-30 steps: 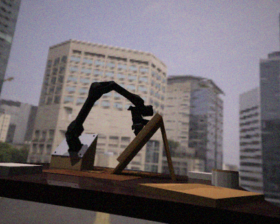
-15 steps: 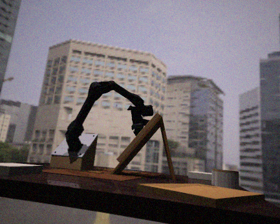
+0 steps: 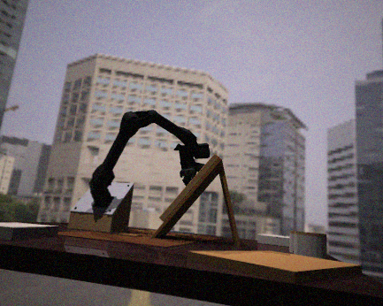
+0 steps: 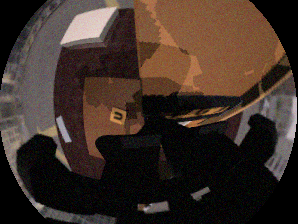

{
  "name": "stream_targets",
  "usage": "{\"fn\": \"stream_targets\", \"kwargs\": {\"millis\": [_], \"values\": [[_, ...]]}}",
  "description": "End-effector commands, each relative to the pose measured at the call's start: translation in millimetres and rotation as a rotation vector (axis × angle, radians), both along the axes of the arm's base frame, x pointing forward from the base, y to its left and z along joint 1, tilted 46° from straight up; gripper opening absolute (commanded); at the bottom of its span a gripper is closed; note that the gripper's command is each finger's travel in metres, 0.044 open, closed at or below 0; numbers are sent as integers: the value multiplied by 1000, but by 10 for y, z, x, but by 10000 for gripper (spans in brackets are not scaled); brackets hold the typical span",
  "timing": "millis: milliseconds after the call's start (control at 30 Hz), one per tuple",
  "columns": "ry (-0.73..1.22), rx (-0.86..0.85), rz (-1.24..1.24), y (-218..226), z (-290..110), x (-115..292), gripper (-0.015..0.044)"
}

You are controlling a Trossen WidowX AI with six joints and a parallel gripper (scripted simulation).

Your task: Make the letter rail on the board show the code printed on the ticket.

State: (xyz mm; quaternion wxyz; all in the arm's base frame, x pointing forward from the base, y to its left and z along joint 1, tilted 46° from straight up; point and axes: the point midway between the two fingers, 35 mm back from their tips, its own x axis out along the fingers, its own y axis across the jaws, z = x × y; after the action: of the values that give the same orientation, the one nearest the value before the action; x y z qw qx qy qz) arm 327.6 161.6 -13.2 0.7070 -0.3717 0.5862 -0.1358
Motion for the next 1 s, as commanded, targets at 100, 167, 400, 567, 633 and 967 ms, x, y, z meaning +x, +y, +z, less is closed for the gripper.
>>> {"fn": "stream_targets", "kwargs": {"millis": [100, 167, 400, 567, 633, 967], "values": [[0, -5, 2, -28, 21, 13, 0], [0, -5, 2, -31, 23, 14, 0], [1, -4, 2, 24, 55, -75, 0], [1, -4, 2, 40, 94, -139, 0], [2, -4, 2, 46, 110, -168, 0], [2, -4, 2, 63, 154, -257, 0]]}}
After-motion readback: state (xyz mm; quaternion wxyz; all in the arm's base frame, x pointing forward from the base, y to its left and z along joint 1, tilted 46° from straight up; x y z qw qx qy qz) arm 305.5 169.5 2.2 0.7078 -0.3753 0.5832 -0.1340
